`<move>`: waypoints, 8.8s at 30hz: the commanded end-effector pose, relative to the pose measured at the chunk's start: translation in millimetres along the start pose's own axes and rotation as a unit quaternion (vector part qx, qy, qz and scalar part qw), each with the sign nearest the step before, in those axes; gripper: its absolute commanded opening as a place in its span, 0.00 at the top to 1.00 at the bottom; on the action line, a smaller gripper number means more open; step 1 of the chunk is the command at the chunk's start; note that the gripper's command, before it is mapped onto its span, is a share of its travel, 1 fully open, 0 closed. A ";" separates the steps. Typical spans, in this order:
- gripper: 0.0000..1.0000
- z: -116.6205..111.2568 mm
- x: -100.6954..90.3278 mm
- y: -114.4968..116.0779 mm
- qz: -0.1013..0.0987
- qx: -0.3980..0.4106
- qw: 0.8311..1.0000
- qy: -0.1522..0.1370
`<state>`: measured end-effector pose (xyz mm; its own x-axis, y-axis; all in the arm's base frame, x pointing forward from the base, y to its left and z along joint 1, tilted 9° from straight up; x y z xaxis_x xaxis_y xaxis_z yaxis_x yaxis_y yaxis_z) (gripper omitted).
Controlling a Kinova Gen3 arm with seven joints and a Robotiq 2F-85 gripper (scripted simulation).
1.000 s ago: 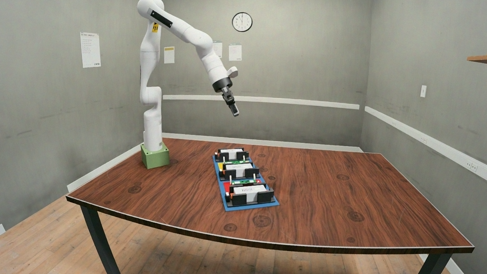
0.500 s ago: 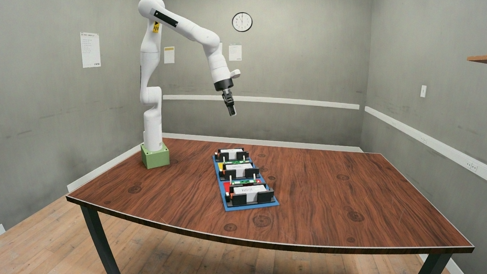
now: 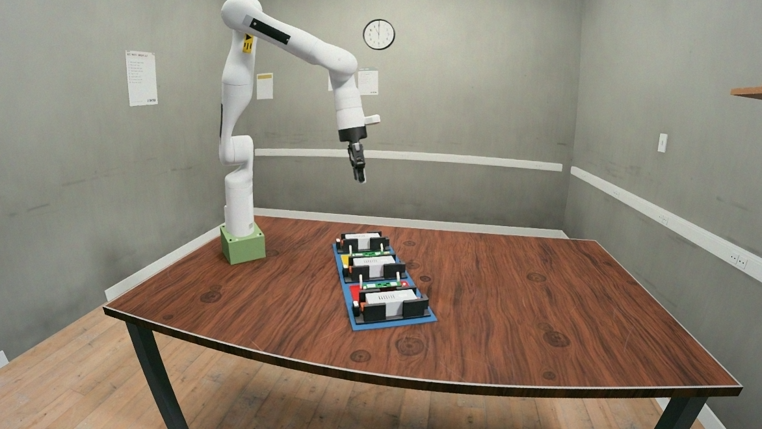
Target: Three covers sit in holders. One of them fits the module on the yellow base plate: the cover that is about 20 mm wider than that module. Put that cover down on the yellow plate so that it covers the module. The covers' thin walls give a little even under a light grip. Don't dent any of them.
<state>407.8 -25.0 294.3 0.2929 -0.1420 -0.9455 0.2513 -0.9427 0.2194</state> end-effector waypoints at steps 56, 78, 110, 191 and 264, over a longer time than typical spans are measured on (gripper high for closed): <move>0.00 -0.9 97.9 -105.0 -0.046 -0.020 0.996 -0.078; 0.00 -5.1 151.9 -142.6 -0.046 -0.020 0.996 -0.078; 0.00 -6.3 168.1 -153.9 -0.047 -0.020 0.996 -0.078; 0.00 5.1 234.7 -158.0 -0.047 -0.020 0.996 -0.078; 0.45 10.1 266.1 -160.8 -0.047 -0.020 0.996 -0.078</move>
<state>435.6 85.5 4.3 0.1193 -0.1029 -0.9875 0.3083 -0.9416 0.1354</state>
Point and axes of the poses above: the point where the finger pads meet when closed, its own x axis out along the fingers, its own y axis across the jaws, z = x × y, the point moved 3 cm from there along -x, back along the fingers, and after that the axes turned 6 degrees about x, right-handed, at the moved point
